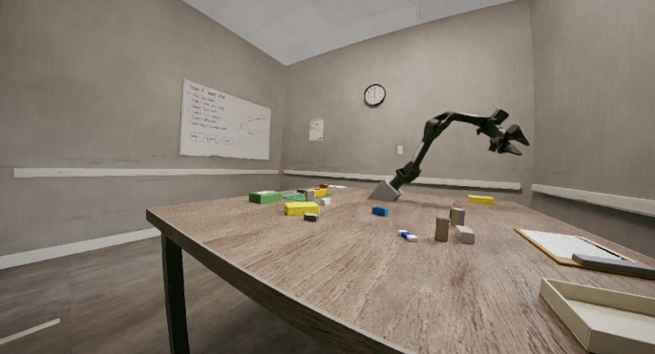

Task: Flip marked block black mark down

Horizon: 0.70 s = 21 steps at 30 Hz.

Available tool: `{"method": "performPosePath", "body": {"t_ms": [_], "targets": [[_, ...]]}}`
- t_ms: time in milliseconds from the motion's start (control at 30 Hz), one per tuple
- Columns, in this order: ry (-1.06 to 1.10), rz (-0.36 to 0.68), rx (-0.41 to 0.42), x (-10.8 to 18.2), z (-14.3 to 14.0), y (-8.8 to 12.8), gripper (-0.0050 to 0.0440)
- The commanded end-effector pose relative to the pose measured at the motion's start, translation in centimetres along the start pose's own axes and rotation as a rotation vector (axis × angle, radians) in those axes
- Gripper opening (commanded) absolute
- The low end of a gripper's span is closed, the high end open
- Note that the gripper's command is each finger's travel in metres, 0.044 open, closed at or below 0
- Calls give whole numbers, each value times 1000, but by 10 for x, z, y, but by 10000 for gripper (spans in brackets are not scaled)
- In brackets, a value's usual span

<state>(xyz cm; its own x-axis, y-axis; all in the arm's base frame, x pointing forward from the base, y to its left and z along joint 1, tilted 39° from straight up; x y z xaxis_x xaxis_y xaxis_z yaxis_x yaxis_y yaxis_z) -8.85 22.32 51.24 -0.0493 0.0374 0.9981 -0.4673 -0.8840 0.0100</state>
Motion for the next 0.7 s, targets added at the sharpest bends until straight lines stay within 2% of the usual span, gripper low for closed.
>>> {"method": "performPosePath", "body": {"t_ms": [0, 667], "targets": [[-11, 13, -1, 3, 11, 4, 440], [294, -5, -123, -15, 45, -33, 440]]}}
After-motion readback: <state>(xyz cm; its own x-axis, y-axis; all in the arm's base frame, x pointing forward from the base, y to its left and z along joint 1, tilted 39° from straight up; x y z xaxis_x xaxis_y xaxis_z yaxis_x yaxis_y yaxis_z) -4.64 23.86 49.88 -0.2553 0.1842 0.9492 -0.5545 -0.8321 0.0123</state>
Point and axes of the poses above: the point midway between the two fingers, 35 mm back from their tips, its own y axis back along the fingers, its own z axis across the jaws, x = y × z, the point moved 9 cm from there along y, back along the fingers, and after that the axes turned 15 degrees about -y, right-handed, at the moved point
